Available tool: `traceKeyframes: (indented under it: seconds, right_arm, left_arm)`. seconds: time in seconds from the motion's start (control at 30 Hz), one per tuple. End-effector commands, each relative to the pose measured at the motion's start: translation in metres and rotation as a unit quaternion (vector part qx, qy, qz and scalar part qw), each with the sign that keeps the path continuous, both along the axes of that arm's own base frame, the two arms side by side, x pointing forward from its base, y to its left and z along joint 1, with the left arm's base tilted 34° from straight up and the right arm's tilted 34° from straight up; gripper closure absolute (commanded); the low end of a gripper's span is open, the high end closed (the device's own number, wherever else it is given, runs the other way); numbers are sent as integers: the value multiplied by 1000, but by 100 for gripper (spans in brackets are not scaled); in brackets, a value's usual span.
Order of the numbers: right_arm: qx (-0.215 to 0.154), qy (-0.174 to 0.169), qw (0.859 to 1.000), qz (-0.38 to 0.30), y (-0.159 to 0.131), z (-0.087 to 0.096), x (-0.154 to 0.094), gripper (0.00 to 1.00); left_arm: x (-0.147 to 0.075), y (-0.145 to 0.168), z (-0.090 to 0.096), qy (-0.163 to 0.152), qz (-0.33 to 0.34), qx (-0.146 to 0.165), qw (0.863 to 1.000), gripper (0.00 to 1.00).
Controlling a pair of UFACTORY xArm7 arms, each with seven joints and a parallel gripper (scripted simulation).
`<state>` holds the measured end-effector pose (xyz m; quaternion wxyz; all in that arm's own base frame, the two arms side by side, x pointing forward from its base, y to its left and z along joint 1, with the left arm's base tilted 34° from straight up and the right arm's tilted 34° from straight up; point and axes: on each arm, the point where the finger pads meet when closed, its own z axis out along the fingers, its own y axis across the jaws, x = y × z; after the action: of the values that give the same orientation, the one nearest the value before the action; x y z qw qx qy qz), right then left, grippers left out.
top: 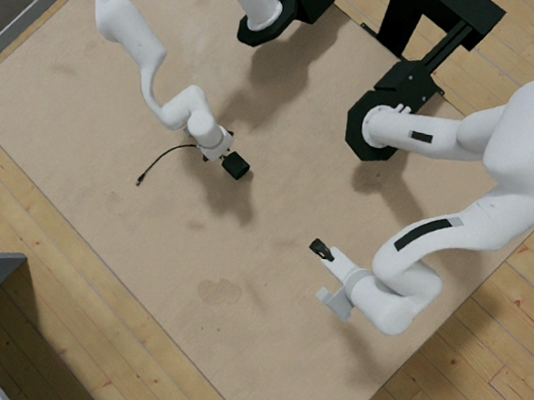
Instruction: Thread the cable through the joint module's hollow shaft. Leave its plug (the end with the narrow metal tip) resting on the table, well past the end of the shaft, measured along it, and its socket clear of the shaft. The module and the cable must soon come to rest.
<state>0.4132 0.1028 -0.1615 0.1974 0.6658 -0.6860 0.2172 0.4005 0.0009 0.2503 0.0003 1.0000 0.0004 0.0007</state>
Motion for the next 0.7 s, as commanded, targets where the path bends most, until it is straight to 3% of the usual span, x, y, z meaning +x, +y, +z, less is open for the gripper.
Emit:
traceKeyframes:
  seconds: [0.0, 0.27, 0.37, 0.67]
  right_arm:
    - [2, -2, 1000, 1, -1, 4, 1, 65]
    - [2, -4, 1000, -2, -36, 27, 0, 65]
    - [12, -45, 996, -72, -29, 21, 1, 65]
    - [20, -76, 988, -130, -28, 19, 1, 65]
  left_arm:
    - [1, -1, 2, -2, -1, 1, 1000, 0]
    - [1, -1, 2, -2, -1, 1, 1000, 0]
    - [1, -1, 2, -2, -1, 1, 1000, 0]
    - [1, -1, 2, -2, -1, 1, 1000, 0]
